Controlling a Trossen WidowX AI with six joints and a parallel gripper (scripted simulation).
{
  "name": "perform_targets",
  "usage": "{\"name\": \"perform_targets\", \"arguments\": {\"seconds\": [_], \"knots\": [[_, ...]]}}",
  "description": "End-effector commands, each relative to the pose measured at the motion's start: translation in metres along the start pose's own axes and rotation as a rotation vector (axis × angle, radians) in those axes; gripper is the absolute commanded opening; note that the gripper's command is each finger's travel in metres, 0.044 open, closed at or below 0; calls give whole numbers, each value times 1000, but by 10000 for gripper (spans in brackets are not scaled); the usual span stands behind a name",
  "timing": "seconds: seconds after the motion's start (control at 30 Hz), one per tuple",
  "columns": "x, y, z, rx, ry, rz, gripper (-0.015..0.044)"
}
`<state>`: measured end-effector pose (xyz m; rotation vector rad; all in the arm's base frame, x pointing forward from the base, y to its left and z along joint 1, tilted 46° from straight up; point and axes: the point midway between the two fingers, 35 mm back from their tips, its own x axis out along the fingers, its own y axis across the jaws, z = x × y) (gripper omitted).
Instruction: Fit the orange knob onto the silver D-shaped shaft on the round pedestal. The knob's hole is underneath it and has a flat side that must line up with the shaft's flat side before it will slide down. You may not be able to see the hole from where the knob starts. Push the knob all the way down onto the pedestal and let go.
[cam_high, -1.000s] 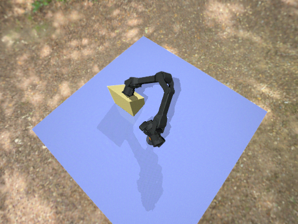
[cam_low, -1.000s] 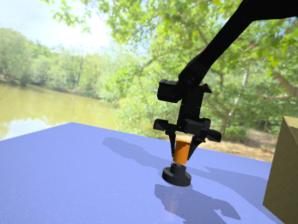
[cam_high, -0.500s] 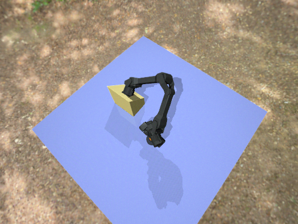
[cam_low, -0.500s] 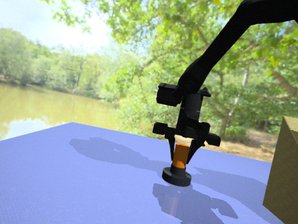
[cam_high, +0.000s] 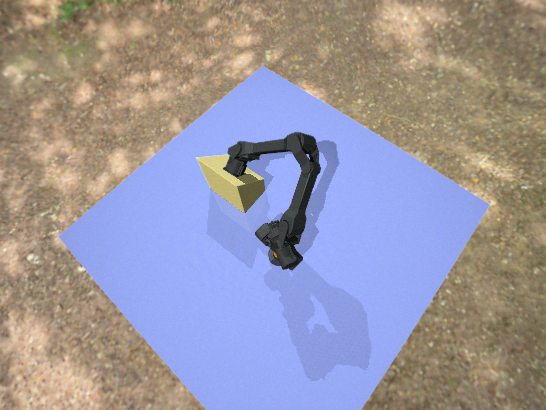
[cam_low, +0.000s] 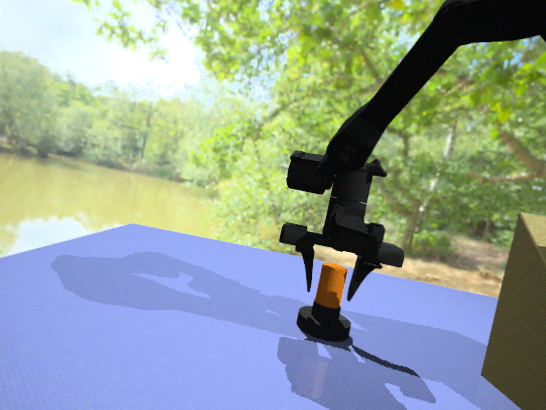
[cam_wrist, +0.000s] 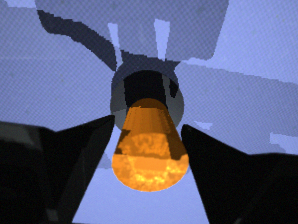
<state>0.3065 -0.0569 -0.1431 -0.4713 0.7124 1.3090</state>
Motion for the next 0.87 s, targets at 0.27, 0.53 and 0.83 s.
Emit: {"name": "perform_targets", "arguments": {"seconds": [0.27,0.53,0.83], "knots": [[-3,-1,0,-2,0,-1,440],[-97,0,-1,0,4,-1,440],[-97,0,-4,0,4,-1,440]]}}
